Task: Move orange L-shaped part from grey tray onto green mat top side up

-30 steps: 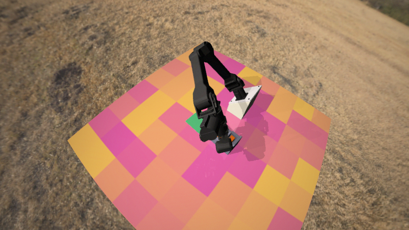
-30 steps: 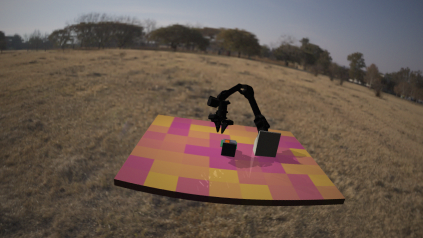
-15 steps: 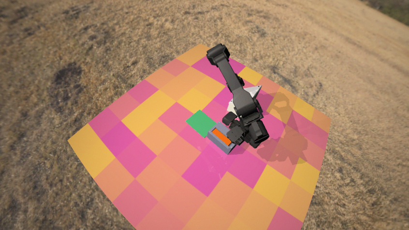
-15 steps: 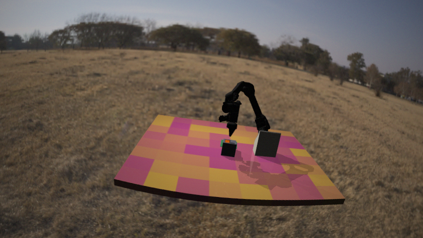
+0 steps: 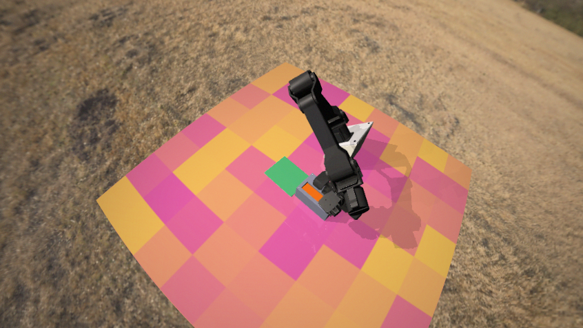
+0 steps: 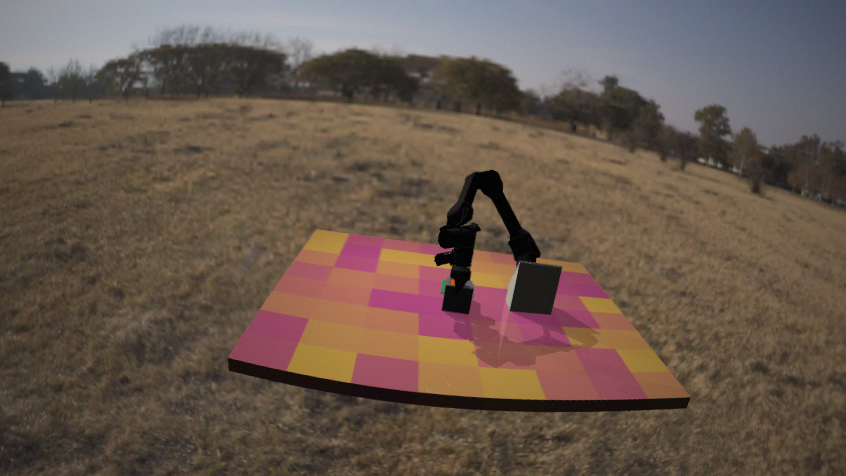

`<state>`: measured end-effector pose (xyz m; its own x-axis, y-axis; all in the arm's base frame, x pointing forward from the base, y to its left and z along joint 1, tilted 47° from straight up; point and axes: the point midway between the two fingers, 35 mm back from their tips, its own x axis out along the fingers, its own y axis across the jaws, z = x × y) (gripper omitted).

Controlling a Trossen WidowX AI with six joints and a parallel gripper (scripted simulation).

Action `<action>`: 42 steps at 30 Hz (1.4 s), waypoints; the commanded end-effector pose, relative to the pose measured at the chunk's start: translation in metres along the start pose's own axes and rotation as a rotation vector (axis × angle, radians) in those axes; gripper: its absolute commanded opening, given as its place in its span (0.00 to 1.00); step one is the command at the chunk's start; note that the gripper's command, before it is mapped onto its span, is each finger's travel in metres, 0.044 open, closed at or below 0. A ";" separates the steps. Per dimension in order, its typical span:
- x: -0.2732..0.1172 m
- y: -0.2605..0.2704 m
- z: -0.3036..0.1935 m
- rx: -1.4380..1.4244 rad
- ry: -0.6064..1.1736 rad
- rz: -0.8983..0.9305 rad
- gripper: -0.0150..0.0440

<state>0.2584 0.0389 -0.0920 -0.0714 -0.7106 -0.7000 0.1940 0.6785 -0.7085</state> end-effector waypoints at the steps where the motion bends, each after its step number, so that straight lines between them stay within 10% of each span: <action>1: 0.008 -0.001 -0.001 -0.008 0.001 -0.007 0.56; 42: 0.033 -0.001 0.000 0.000 0.001 -0.001 0.56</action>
<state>0.2555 0.0149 -0.1150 -0.0722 -0.7112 -0.6993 0.1942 0.6777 -0.7092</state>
